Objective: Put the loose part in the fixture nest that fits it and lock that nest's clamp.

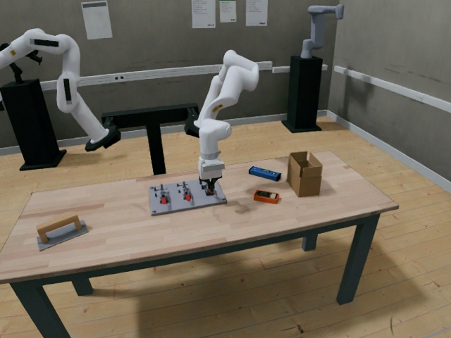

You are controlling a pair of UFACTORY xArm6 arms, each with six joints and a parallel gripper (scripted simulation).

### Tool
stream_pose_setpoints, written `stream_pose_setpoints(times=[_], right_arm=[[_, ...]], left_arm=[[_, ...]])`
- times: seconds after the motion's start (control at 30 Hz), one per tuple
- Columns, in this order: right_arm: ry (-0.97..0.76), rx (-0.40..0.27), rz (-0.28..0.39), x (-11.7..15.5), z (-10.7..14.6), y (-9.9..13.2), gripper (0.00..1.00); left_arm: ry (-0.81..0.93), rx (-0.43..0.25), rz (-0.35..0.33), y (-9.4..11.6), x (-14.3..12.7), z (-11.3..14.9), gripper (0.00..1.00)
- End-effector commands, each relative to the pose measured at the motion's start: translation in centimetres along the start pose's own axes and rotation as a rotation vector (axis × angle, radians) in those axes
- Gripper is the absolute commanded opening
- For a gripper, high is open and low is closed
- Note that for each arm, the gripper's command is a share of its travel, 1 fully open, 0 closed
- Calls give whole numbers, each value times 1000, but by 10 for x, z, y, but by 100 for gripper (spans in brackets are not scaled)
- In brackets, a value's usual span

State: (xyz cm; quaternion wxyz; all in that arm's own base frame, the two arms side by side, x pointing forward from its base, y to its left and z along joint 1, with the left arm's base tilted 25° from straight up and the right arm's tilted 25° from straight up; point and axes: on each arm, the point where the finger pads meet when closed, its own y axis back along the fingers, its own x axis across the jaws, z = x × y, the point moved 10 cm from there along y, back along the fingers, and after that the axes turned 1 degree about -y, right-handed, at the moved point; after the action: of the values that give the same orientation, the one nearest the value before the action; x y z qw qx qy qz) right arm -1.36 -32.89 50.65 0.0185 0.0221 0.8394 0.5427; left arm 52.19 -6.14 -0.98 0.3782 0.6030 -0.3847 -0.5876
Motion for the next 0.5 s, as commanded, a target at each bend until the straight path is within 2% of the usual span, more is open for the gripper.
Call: stream_pose_setpoints(times=[0.0, 0.47], right_arm=[[0, 7, 0, 0, -1, 3, 100], [0, 7, 0, 0, -1, 3, 100]], left_arm=[[1, 6, 2, 3, 0, -2, 0], [1, 6, 2, 1, 0, -2, 0]])
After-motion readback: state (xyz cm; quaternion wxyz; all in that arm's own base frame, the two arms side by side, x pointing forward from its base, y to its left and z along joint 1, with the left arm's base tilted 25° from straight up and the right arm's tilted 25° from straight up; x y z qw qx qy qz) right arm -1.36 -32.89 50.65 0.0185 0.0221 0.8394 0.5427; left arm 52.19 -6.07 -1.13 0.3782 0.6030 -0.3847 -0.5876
